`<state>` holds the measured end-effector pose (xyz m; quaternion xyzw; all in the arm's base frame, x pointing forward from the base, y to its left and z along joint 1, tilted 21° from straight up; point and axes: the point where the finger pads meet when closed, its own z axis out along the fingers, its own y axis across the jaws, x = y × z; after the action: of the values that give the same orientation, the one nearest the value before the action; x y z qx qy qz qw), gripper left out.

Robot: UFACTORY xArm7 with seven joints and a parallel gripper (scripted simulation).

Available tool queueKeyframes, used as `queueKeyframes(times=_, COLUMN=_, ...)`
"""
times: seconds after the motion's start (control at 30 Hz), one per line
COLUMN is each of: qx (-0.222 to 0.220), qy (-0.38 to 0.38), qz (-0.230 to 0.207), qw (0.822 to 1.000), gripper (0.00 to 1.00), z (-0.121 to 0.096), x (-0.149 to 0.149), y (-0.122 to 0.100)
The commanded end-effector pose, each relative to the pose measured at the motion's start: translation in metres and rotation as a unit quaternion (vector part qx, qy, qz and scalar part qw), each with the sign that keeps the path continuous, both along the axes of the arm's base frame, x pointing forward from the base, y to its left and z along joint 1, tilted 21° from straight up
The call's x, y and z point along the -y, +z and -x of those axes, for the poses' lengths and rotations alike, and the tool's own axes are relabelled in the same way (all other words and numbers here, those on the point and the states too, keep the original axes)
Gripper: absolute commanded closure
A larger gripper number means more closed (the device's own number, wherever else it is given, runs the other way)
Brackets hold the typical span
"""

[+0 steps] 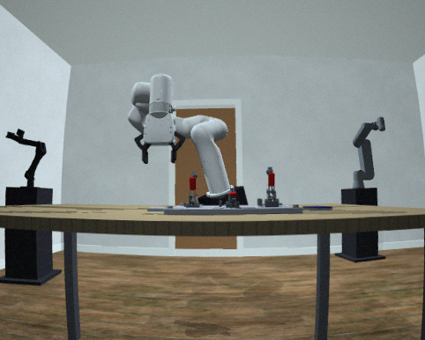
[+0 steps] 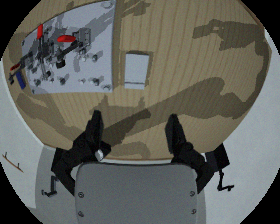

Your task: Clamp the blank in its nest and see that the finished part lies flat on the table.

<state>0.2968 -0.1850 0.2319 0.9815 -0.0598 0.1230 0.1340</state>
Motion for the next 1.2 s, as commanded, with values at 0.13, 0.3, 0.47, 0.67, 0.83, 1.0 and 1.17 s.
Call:
queueKeyframes(times=0.13, qx=0.001, qy=0.000, qz=0.000, qw=1.000, gripper=0.01, z=0.009, x=-0.011, y=0.038)
queueKeyframes(times=0.3, qx=0.001, qy=0.000, qz=0.000, qw=1.000, gripper=0.01, z=0.012, x=-0.015, y=0.049)
queueKeyframes(times=0.47, qx=0.001, qy=0.000, qz=0.000, qw=1.000, gripper=0.01, z=0.012, x=-0.015, y=0.049)
queueKeyframes(times=0.67, qx=0.001, qy=0.000, qz=0.000, qw=1.000, gripper=0.01, z=0.011, x=-0.018, y=0.048)
queueKeyframes(times=0.83, qx=0.001, qy=0.000, qz=0.000, qw=1.000, gripper=0.01, z=0.008, x=-0.031, y=0.045)
queueKeyframes(times=1.0, qx=0.001, qy=0.000, qz=0.000, qw=1.000, gripper=0.01, z=0.003, x=-0.056, y=0.038)
queueKeyframes(times=1.17, qx=0.001, qy=0.000, qz=0.000, qw=1.000, gripper=0.01, z=-0.001, x=-0.078, y=0.033)
